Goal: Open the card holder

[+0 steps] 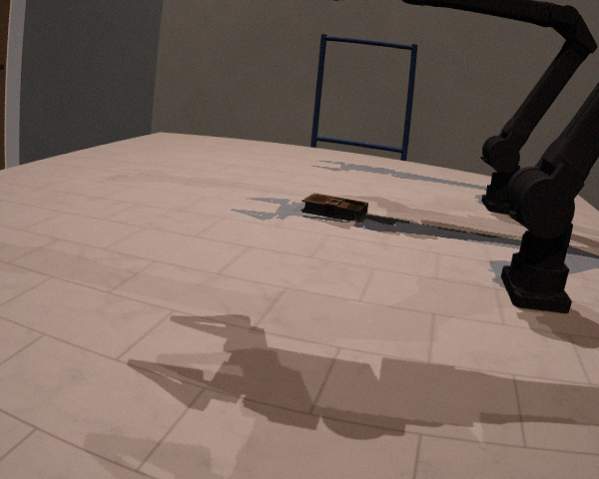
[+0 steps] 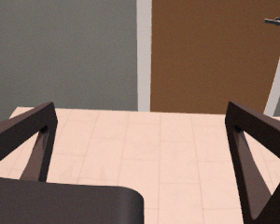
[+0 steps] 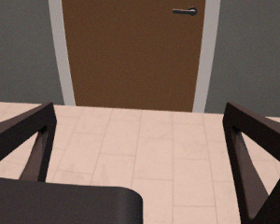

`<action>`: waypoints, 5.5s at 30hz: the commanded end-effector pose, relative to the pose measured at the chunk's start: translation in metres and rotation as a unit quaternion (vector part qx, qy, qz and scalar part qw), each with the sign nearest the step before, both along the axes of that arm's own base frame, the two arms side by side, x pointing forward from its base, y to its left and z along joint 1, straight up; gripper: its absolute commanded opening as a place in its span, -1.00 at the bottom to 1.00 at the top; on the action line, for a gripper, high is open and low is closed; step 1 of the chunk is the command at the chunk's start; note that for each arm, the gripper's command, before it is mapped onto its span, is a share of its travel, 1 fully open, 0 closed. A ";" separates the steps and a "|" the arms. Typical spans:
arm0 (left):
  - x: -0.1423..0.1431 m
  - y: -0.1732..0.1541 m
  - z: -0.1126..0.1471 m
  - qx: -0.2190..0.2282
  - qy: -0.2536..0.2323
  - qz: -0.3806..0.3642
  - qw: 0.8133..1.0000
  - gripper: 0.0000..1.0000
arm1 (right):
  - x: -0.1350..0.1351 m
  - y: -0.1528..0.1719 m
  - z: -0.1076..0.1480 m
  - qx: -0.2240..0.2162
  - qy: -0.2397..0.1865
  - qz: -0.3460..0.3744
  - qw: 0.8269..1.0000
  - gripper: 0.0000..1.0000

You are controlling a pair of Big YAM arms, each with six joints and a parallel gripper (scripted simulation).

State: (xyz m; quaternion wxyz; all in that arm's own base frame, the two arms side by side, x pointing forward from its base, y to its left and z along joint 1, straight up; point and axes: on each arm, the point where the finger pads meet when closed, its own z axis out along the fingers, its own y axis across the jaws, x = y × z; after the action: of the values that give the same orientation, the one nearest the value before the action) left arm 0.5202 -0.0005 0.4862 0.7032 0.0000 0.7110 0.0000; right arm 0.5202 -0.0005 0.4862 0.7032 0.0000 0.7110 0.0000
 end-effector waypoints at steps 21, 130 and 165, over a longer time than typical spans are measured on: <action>-0.002 0.000 0.029 0.000 -0.026 0.000 1.000 -0.33 | -0.001 0.000 0.026 0.000 -0.023 0.000 1.000 1.00; -0.195 -0.273 -0.447 0.059 0.704 -0.034 0.707 -0.33 | -0.001 0.000 0.026 0.000 -0.023 0.000 1.000 1.00; -0.202 -0.264 -0.477 0.068 0.716 -0.024 0.694 -0.33 | -0.001 0.000 0.026 0.000 -0.023 0.000 1.000 1.00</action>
State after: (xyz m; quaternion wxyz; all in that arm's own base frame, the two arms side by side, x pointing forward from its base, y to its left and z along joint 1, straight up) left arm 0.3249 -0.2749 0.0287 0.0000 0.0713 0.9973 0.0158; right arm 0.5202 -0.0005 0.4862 0.7032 0.0000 0.7110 0.0000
